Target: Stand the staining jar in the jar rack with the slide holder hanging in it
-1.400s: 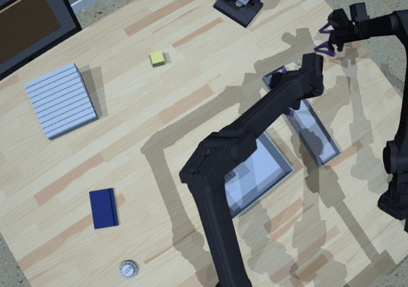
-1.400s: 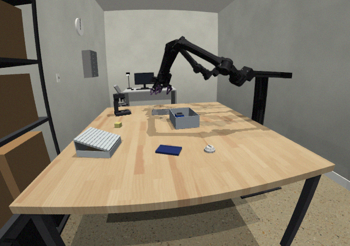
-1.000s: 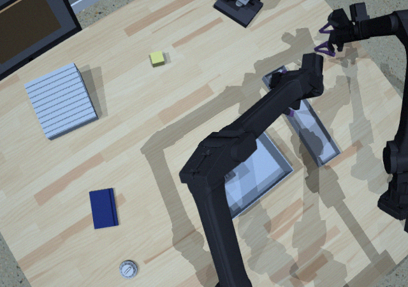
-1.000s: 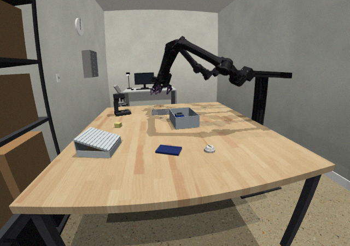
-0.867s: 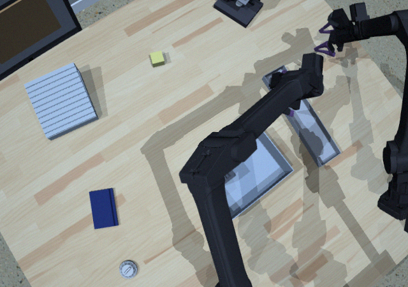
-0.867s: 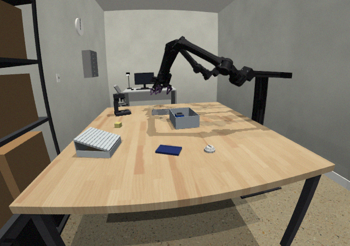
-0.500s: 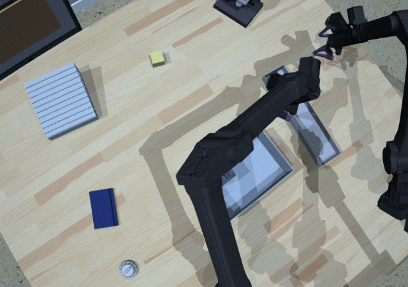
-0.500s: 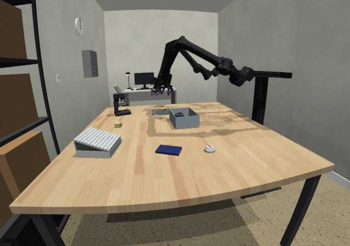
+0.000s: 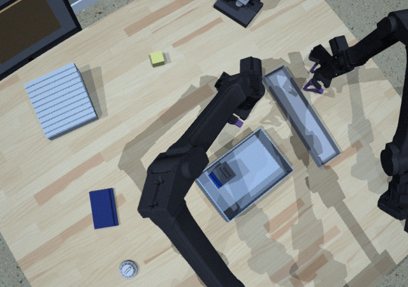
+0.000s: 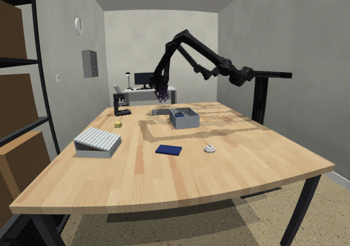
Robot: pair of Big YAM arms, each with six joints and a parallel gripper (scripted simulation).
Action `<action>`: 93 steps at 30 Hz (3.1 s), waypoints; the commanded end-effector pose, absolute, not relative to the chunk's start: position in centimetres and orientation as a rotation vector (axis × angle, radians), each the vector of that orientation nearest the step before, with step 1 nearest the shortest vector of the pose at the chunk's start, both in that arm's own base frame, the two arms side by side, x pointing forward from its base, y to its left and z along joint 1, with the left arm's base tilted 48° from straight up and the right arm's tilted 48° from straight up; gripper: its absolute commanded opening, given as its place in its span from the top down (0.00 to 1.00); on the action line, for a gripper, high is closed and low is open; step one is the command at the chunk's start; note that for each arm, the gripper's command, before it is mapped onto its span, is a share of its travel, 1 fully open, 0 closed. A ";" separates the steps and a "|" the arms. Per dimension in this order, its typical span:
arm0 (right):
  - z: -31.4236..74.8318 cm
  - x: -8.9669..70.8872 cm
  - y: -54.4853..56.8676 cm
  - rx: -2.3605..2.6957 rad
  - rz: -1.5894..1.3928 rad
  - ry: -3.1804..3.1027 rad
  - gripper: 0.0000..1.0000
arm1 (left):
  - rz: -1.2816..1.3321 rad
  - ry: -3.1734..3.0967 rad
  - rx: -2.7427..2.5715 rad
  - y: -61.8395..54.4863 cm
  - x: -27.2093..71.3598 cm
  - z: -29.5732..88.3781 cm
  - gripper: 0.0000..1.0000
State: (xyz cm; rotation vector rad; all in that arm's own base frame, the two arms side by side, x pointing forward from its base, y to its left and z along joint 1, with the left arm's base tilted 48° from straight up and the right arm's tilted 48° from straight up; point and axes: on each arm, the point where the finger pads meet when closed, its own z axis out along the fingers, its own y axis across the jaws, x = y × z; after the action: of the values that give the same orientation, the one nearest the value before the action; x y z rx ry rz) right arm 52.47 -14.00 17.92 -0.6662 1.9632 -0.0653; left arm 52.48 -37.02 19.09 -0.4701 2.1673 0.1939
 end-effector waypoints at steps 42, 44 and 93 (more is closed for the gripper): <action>-4.0 34.7 8.5 -1.323 -0.124 2.031 0.00 | -0.146 2.331 0.765 -14.5 40.9 27.4 0.00; -4.0 34.6 8.9 -1.333 -0.125 2.015 0.00 | -0.150 2.291 0.832 -13.8 40.1 27.7 0.00; 9.1 38.6 31.2 -1.035 -0.241 1.679 0.00 | -0.072 1.212 1.485 -10.6 22.3 27.7 0.00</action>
State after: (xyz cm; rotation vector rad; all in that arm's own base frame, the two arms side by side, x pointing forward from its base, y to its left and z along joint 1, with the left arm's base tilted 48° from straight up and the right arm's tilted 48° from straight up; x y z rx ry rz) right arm 38.83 28.03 5.95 -1.1493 1.7188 -0.2897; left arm 23.66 -11.03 26.53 1.4291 1.3802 -0.1598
